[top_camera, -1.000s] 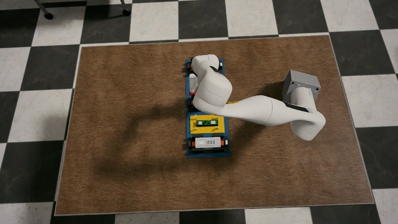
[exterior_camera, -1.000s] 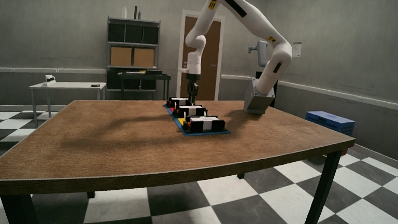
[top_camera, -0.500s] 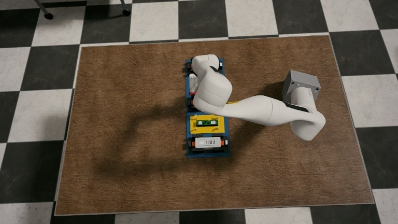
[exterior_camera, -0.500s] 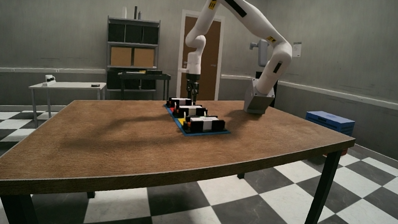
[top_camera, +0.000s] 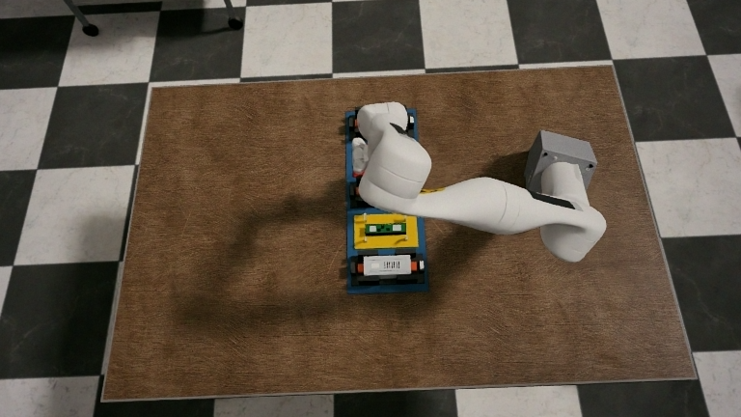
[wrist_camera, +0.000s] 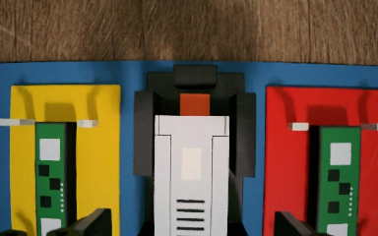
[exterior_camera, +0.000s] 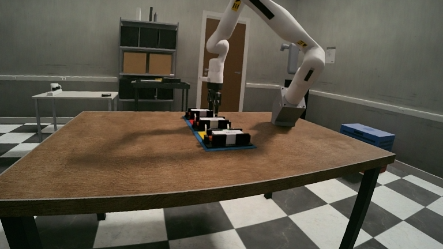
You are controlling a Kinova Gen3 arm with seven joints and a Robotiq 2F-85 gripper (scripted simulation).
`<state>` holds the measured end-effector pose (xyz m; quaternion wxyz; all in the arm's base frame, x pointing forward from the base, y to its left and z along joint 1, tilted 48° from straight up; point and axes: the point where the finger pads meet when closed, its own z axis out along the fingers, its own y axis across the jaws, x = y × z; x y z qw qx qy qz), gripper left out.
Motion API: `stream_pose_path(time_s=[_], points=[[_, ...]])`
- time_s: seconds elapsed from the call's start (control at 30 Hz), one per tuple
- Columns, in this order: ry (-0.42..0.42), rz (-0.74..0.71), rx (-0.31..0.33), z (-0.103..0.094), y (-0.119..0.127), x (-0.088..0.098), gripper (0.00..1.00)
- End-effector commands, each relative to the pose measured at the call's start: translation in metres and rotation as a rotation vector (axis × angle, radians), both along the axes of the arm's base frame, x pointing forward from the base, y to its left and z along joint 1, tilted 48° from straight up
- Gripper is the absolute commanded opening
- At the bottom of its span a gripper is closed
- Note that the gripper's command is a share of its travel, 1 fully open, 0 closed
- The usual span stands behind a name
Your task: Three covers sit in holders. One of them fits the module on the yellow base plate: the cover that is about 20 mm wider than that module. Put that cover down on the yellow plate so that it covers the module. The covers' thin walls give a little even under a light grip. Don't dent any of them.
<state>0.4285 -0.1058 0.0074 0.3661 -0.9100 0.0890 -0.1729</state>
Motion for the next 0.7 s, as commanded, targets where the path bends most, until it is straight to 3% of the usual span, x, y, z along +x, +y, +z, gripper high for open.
stream_pose_path(time_s=[0.0, 0.67], points=[[-0.001, -0.001, -0.001, -0.002, 0.0012, 0.0014, 1.0], [0.0, -0.001, -0.001, -0.0107, 0.0093, 0.0062, 1.0]])
